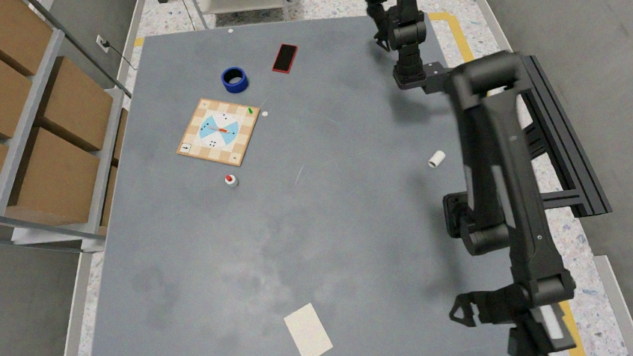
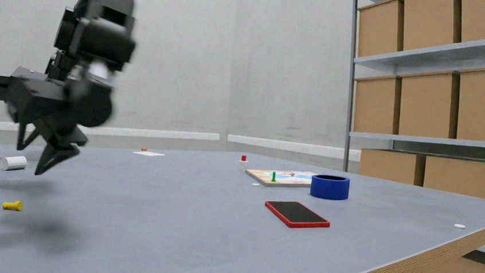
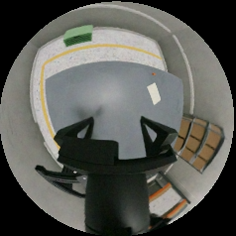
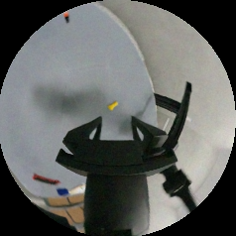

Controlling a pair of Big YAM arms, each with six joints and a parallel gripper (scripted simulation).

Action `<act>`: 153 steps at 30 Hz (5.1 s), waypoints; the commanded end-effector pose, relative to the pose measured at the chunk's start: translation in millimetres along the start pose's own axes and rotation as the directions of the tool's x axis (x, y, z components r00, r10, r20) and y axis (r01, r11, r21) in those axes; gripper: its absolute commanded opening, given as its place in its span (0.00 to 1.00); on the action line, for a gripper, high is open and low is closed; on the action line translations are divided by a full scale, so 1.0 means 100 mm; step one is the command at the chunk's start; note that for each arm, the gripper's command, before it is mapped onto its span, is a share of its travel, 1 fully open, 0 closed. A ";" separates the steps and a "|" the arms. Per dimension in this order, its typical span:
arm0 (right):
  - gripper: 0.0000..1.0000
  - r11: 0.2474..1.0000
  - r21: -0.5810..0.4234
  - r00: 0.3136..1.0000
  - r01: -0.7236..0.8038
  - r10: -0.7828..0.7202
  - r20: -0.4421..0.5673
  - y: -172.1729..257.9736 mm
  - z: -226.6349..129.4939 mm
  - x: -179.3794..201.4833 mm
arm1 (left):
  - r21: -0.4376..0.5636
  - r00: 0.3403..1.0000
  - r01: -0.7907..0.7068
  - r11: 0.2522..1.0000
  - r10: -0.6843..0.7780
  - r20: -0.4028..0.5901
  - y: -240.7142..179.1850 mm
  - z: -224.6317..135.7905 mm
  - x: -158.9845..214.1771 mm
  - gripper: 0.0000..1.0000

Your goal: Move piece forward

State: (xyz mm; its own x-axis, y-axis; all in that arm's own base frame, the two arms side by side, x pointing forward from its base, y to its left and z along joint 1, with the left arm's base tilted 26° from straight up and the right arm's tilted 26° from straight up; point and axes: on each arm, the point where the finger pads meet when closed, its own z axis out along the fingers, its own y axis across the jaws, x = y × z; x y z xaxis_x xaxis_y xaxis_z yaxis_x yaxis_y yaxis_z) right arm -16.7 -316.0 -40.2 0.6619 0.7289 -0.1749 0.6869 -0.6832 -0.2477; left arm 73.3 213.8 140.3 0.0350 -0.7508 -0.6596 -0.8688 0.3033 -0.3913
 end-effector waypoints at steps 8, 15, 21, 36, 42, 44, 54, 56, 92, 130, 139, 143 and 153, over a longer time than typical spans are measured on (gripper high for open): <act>0.60 0.874 -0.334 0.923 0.352 -0.383 -0.028 -0.36 0.20 -0.04 | -0.019 0.998 0.036 0.999 -0.035 0.044 -0.38 0.36 -0.24 1.00; 0.60 0.691 -0.515 0.845 0.508 -0.515 0.142 -0.52 0.24 0.01 | -0.017 0.994 0.014 1.000 -0.012 0.105 -0.79 0.60 -0.58 1.00; 0.60 0.518 -0.587 0.772 0.622 -0.530 0.351 -0.65 0.22 0.06 | -0.040 0.992 -0.009 0.999 0.014 0.126 -1.11 0.95 -0.71 1.00; 0.60 0.284 -0.337 0.423 0.898 -0.341 0.840 -0.96 -0.08 0.10 | -0.122 0.975 -0.065 0.990 0.089 0.202 -2.30 2.22 -1.18 1.00; 0.60 0.291 -0.255 0.335 0.922 -0.269 0.903 -1.04 -0.20 0.08 | -0.169 0.964 -0.104 0.980 0.141 0.224 -2.76 2.72 -1.36 1.00; 0.60 0.294 -0.247 0.326 0.923 -0.259 0.909 -1.05 -0.21 0.08 | -0.178 0.962 -0.107 0.978 0.147 0.230 -2.83 2.81 -1.40 1.00; 0.60 0.251 -0.393 0.452 0.885 -0.259 0.853 -0.85 -0.22 0.08 | -0.227 0.946 -0.128 0.965 0.188 0.263 -3.40 3.40 -1.63 1.00; 0.60 0.233 -0.420 0.476 0.877 -0.305 0.825 -0.72 -0.19 0.04 | -0.230 0.945 -0.128 0.965 0.189 0.267 -3.44 3.44 -1.65 1.00; 0.60 0.328 -0.250 0.397 0.911 -0.530 0.749 3.49 -2.21 2.45 | -0.234 0.945 -0.125 0.964 0.188 0.269 -3.49 3.48 -1.66 1.00; 0.60 0.304 -0.326 0.394 0.895 -0.197 0.898 2.56 -2.63 6.34 | -0.152 0.899 -0.361 0.920 0.387 0.206 -4.03 3.54 -1.21 1.00; 0.60 0.304 -0.316 0.385 0.899 -0.202 0.901 2.42 -2.99 6.76 | 0.238 0.689 -0.724 0.647 0.698 0.197 -5.55 3.16 0.31 1.00; 0.60 0.304 -0.316 0.385 0.899 -0.201 0.901 2.37 -3.16 6.93 | 0.393 0.541 -0.820 0.417 0.790 0.289 -6.16 2.77 1.08 1.00; 0.60 0.302 -0.315 0.383 0.900 -0.201 0.902 2.25 -3.50 7.27 | 0.565 0.248 -0.808 -0.166 0.774 0.583 -6.98 1.56 2.88 1.00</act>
State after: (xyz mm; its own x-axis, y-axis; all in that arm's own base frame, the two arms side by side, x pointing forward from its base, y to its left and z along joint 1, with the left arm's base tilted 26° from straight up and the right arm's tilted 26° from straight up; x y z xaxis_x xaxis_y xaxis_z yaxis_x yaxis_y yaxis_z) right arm 705.5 11.2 87.1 -0.1931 0.4453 -0.8743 0.9044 0.4264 0.0174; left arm 743.5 -42.6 105.7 -0.5039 0.2041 -0.8393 0.2113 0.9713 0.1093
